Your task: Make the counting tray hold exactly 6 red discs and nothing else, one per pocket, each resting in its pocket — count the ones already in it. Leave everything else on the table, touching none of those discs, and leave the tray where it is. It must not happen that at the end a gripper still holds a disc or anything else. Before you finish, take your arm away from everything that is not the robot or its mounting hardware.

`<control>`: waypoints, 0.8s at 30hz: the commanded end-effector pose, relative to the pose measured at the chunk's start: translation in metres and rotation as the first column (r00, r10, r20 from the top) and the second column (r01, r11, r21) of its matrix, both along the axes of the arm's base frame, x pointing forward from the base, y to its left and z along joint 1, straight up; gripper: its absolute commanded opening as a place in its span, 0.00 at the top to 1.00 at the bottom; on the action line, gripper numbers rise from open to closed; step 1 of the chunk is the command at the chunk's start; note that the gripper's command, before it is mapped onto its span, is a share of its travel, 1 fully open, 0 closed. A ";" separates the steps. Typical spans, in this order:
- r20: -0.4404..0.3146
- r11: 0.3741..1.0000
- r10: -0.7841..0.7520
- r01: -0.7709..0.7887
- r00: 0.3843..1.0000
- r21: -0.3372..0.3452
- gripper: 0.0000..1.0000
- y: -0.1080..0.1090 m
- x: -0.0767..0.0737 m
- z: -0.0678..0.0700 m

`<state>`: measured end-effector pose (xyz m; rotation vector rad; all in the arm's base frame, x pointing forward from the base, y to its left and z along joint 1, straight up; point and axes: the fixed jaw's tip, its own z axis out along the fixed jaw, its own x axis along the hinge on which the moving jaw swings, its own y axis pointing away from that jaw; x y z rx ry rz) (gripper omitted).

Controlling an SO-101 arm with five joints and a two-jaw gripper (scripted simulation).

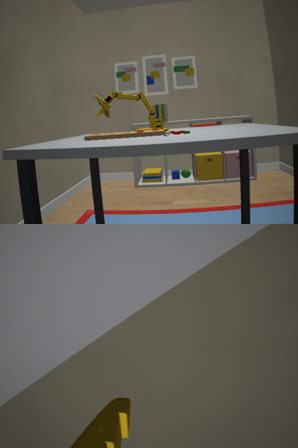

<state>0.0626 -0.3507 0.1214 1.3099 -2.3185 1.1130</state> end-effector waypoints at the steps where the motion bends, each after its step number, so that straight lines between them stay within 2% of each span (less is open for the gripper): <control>1: 0.028 0.995 0.004 -0.002 1.000 -0.097 0.00 0.000 0.003 0.031; 24: 0.077 0.998 0.022 -0.017 0.997 -0.064 0.00 0.020 0.021 0.040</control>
